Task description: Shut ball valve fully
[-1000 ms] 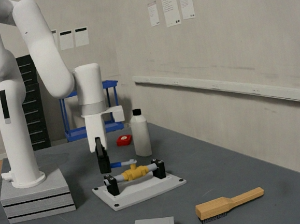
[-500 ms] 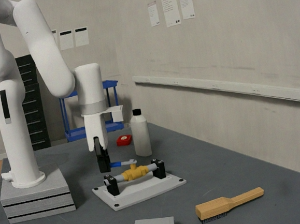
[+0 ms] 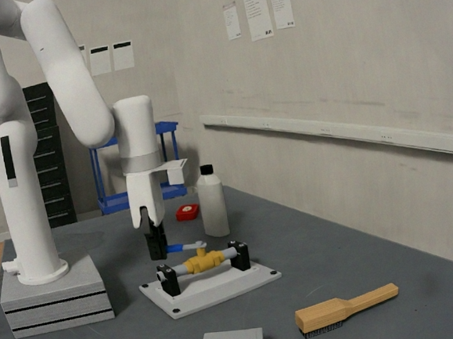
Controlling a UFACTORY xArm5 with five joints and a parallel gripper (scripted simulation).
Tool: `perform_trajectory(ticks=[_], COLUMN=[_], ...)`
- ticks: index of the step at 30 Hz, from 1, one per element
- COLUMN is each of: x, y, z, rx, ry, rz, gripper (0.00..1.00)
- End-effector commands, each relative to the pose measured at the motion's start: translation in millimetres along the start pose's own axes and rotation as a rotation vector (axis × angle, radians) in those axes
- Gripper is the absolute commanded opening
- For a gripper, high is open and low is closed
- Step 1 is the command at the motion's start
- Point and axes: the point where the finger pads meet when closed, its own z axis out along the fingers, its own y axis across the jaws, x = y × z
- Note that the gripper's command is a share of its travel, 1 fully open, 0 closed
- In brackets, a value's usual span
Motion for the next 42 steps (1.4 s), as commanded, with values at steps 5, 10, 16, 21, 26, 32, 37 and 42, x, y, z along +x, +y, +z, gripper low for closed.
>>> perform_trajectory(ticks=[5,10,16,21,26,32,37,42], x=[1.1,1.3,1.6,1.8,2.1,2.5,3.3,3.4], y=[-3.8,-7.0,-9.4,-11.5,-13.4,-15.8,-19.3,-19.8], z=[-0.6,-0.7,-0.7,-0.7,-0.7,-0.7,-0.7,-0.7], rx=[0.001,0.001,0.001,0.001,0.001,0.001,0.001,0.001], ry=[0.002,0.002,0.002,0.002,0.002,0.002,0.002,0.002], rz=[0.043,0.084,0.115,0.142,0.167,0.198,0.243,0.25], gripper=[0.0,0.0,0.0,0.0,0.0,0.0,0.0,0.0])
